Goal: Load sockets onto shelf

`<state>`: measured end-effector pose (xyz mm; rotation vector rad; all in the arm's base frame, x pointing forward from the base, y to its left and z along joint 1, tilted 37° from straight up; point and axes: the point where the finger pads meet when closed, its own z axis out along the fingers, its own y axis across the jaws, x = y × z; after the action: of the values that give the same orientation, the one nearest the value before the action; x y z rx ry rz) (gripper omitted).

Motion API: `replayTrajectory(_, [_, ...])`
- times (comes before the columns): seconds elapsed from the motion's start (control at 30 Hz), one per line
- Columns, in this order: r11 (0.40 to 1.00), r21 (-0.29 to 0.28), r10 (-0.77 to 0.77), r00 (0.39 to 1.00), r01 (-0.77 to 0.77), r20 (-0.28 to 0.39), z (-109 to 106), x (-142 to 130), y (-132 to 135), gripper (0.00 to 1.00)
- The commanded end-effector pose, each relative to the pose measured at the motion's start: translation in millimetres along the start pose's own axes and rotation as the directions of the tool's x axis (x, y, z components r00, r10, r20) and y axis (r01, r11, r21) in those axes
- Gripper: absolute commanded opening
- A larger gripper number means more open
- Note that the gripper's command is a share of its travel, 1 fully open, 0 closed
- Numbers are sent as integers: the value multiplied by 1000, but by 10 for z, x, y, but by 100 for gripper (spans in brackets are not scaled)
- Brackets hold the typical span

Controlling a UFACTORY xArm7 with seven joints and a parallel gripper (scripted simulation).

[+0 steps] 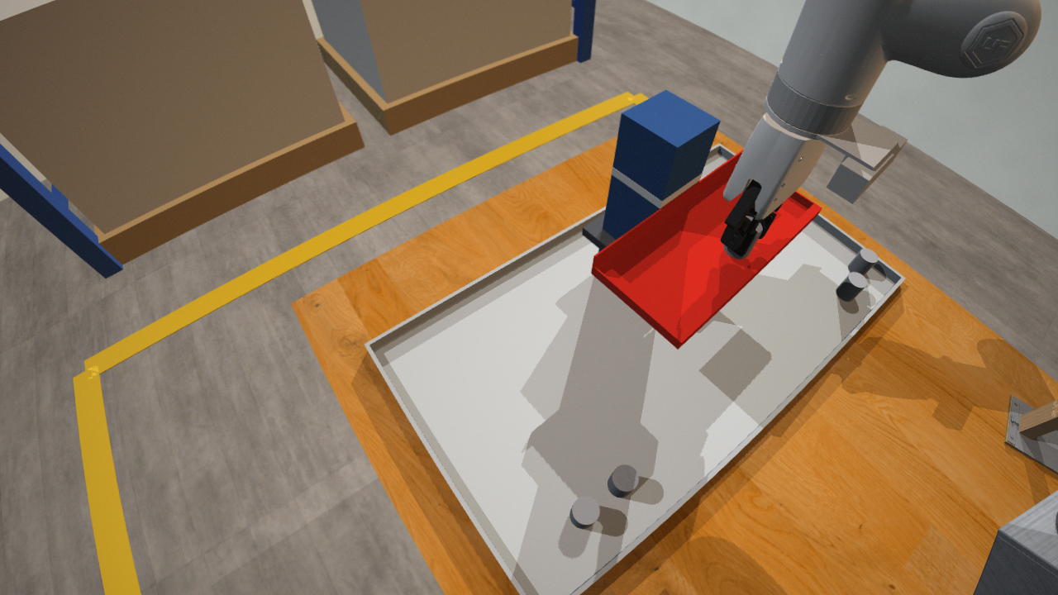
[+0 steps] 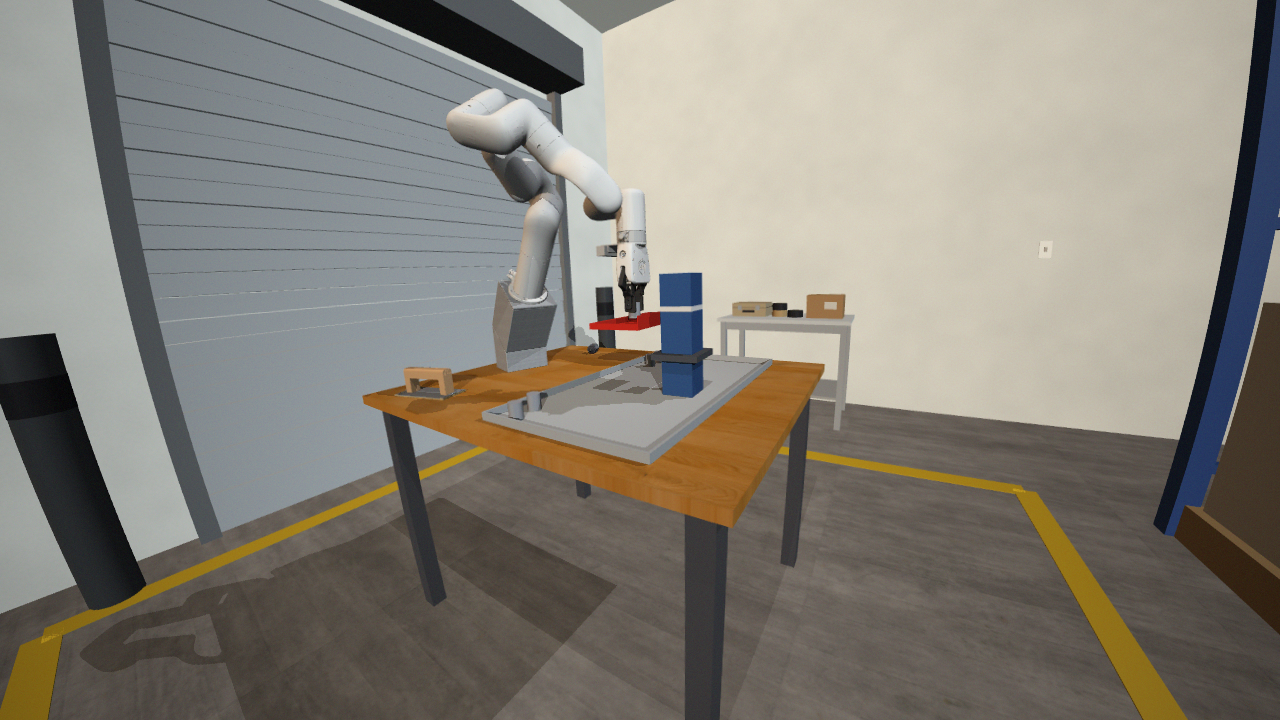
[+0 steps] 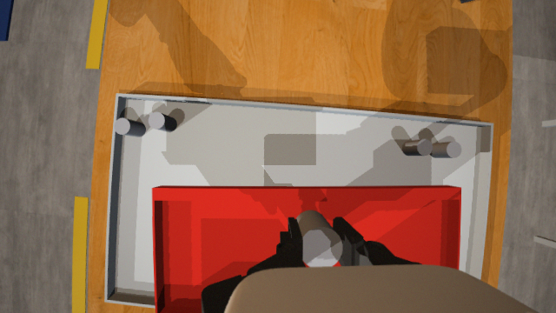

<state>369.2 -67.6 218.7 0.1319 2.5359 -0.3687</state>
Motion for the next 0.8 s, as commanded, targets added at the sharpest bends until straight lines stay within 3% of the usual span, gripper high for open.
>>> replayTrajectory(0.0, [1000, 0, 0, 1000, 0, 3, -5, -10, 0, 0])
replayTrajectory(0.77, [1000, 0, 0, 1000, 0, 3, 45, -10, 0, 0])
